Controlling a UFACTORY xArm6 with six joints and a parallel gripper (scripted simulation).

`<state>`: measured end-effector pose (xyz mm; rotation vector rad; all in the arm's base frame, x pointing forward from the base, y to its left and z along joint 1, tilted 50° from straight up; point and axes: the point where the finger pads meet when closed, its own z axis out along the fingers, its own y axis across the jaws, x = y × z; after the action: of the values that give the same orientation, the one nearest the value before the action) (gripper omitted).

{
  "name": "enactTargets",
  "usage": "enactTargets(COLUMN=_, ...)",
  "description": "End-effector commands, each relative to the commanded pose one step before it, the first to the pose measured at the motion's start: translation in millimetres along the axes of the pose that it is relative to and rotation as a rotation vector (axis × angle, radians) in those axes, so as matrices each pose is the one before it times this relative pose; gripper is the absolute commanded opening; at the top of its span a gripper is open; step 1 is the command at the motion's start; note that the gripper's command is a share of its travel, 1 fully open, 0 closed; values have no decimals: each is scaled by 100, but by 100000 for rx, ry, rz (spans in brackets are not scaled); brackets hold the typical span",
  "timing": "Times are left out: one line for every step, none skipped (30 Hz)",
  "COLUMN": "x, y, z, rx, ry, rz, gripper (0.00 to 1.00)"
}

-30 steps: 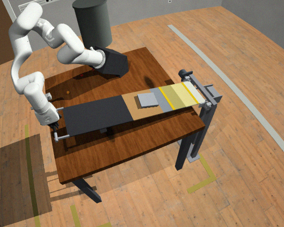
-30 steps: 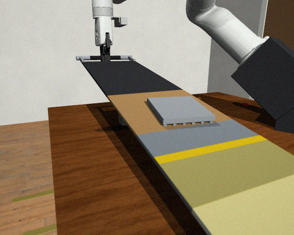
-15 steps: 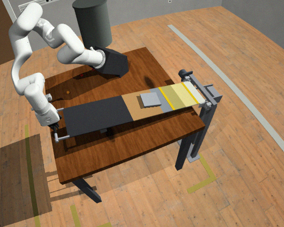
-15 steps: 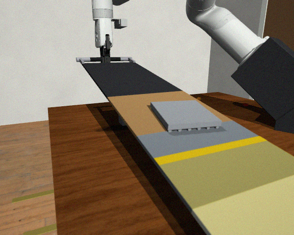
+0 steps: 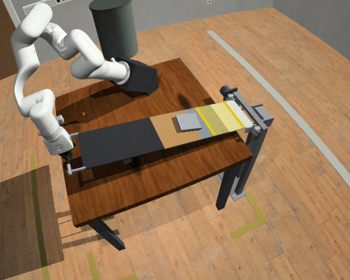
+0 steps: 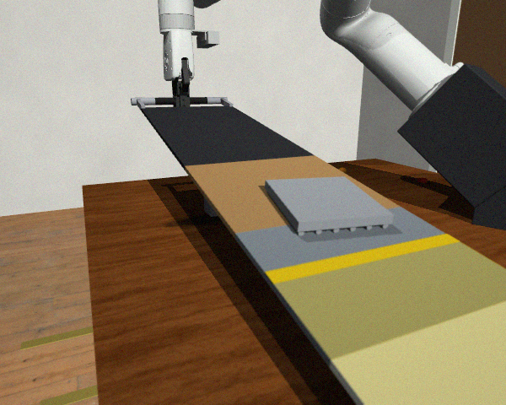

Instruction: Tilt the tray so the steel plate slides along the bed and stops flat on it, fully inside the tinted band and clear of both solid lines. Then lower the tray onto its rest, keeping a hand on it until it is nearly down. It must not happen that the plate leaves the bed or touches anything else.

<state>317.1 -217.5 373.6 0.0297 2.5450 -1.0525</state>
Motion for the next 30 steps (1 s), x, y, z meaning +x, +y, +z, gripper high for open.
enactTargets(x=-91, y=-75, z=-259, rx=145, ry=-273, rz=132, gripper=0)
enactTargets(x=0, y=0, z=0, rx=0, ry=0, rz=0, gripper=0)
enactTargets(x=0, y=-49, z=279, rx=0, ry=0, rz=0, gripper=0)
enactTargets(x=0, y=-55, z=320, rx=0, ry=0, rz=0, gripper=0)
enactTargets(x=-1, y=-29, z=174, rx=0, ry=0, rz=0, gripper=0)
enactTargets(x=1, y=-34, z=200, rx=0, ry=0, rz=0, gripper=0)
enactTargets(x=-1, y=-27, z=167, rx=0, ry=0, rz=0, gripper=0)
enactTargets(x=0, y=-20, z=121, rx=0, ry=0, rz=0, gripper=0)
enactTargets(x=1, y=-14, z=116, rx=0, ry=0, rz=0, gripper=0)
enactTargets(x=-1, y=-8, z=75, rx=0, ry=0, rz=0, gripper=0)
enactTargets(x=0, y=-3, z=38, rx=0, ry=0, rz=0, gripper=0)
enactTargets(x=0, y=2, z=3, rx=0, ry=0, rz=0, gripper=0)
enactTargets(x=0, y=7, z=-33, rx=0, ry=0, rz=0, gripper=0)
enactTargets(x=0, y=11, z=-64, rx=0, ry=0, rz=0, gripper=0)
enactTargets(x=0, y=14, z=-90, rx=0, ry=0, rz=0, gripper=0)
enactTargets(x=0, y=16, z=-107, rx=0, ry=0, rz=0, gripper=0)
enactTargets(x=0, y=17, z=-115, rx=0, ry=0, rz=0, gripper=0)
enactTargets(x=0, y=0, z=0, rx=0, ry=0, rz=0, gripper=0)
enactTargets(x=0, y=0, z=0, rx=0, ry=0, rz=0, gripper=0)
enactTargets(x=0, y=-25, z=148, rx=0, ry=0, rz=0, gripper=0)
enactTargets(x=0, y=17, z=-103, rx=0, ry=0, rz=0, gripper=0)
enactTargets(x=0, y=12, z=-77, rx=0, ry=0, rz=0, gripper=0)
enactTargets(x=0, y=4, z=-32, rx=0, ry=0, rz=0, gripper=0)
enactTargets(x=0, y=8, z=-56, rx=0, ry=0, rz=0, gripper=0)
enactTargets(x=0, y=6, z=-42, rx=0, ry=0, rz=0, gripper=0)
enactTargets(x=0, y=4, z=-30, rx=0, ry=0, rz=0, gripper=0)
enactTargets(x=0, y=2, z=-16, rx=0, ry=0, rz=0, gripper=0)
enactTargets(x=0, y=-1, z=1, rx=0, ry=0, rz=0, gripper=0)
enactTargets(x=0, y=-4, z=19, rx=0, ry=0, rz=0, gripper=0)
enactTargets(x=0, y=-6, z=36, rx=0, ry=0, rz=0, gripper=0)
